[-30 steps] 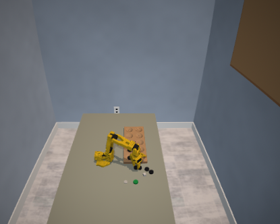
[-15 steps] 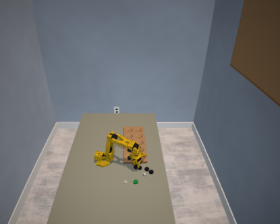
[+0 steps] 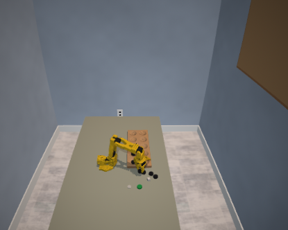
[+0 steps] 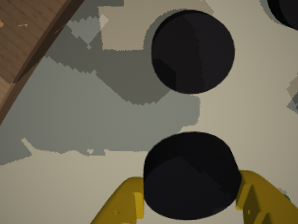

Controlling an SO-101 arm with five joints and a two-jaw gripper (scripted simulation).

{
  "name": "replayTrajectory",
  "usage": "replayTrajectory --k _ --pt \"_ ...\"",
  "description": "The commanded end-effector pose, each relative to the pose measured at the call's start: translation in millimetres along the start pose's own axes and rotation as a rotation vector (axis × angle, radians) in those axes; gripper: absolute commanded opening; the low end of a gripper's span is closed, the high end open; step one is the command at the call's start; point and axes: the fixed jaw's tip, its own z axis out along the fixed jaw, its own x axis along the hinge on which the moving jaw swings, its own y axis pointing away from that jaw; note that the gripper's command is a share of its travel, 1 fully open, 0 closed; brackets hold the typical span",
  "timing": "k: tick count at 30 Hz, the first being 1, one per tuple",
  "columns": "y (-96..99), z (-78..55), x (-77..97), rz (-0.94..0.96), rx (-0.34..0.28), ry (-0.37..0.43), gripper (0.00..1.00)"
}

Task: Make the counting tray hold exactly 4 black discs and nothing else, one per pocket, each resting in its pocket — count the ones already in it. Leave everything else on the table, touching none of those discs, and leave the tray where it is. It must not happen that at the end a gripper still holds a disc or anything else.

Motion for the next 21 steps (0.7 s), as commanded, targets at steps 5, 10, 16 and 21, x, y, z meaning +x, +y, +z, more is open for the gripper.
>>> replayTrajectory --k 5,10,16,21 --pt "-8.1 -12.7 -3.2 -0.003 0.068 -0.030 0.00" --pt "-7.6 -12.7 -4.6 -0.010 0.068 -0.030 0.00" --pt "-6.8 -12.7 -6.6 -0.020 0.068 -0.030 0.00" --pt "-5.2 -12.7 -10.4 -0.040 0.067 -0.031 0.00"
